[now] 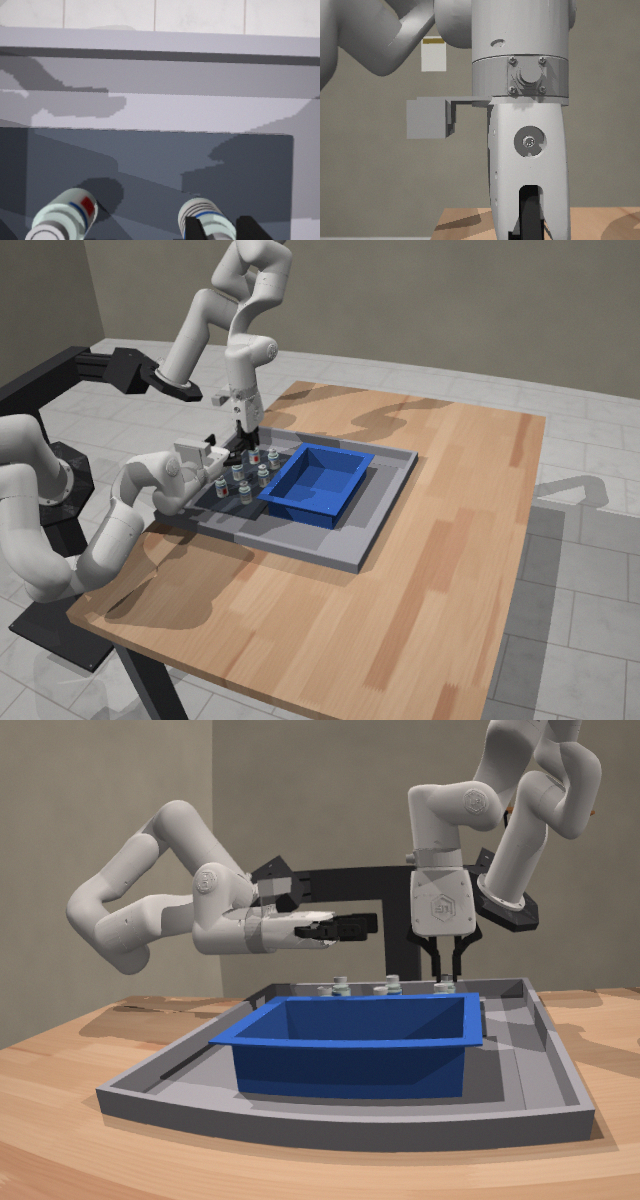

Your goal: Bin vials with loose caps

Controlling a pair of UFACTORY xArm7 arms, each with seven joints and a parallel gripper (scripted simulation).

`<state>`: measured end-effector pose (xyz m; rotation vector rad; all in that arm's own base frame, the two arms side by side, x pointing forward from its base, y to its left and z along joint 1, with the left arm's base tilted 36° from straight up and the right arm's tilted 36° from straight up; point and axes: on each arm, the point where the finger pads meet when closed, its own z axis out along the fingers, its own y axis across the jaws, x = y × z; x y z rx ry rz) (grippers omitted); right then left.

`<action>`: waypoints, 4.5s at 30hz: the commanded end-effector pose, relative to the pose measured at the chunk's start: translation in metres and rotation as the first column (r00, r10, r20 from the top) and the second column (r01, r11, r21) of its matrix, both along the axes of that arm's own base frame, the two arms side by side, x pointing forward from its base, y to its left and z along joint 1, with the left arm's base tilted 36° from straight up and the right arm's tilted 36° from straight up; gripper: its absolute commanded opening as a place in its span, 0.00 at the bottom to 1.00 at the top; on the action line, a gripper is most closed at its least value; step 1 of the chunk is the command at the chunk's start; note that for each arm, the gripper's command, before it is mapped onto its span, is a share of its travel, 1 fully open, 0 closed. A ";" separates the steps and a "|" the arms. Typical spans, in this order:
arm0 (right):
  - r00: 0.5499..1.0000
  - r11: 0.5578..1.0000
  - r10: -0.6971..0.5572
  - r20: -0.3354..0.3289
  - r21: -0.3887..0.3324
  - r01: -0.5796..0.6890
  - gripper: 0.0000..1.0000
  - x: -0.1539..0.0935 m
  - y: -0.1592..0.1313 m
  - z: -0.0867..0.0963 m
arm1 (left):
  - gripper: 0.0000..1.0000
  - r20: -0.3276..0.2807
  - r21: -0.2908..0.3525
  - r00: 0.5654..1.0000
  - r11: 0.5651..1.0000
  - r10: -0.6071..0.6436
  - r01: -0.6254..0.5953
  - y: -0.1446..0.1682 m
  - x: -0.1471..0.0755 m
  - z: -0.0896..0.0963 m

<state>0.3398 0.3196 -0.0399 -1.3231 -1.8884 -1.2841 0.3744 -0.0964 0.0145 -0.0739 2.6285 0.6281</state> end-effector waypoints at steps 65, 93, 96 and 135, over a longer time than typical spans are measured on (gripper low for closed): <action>1.000 1.000 0.003 0.002 0.003 -0.003 1.00 -0.001 0.001 0.002 | 0.23 0.002 -0.003 1.000 1.000 -0.004 0.004 -0.019 -0.015 0.032; 1.000 1.000 0.003 0.002 0.003 -0.003 1.00 -0.001 0.001 0.002 | 0.23 0.003 -0.004 1.000 1.000 -0.005 0.005 -0.050 -0.044 0.089; 1.000 1.000 0.003 0.002 0.003 -0.003 1.00 -0.002 0.001 0.002 | 0.23 0.003 -0.004 1.000 1.000 -0.005 0.005 -0.054 -0.048 0.097; 1.000 1.000 0.003 0.002 0.003 -0.003 1.00 0.000 0.008 -0.002 | 0.23 0.003 -0.005 1.000 1.000 -0.006 0.006 -0.054 -0.047 0.097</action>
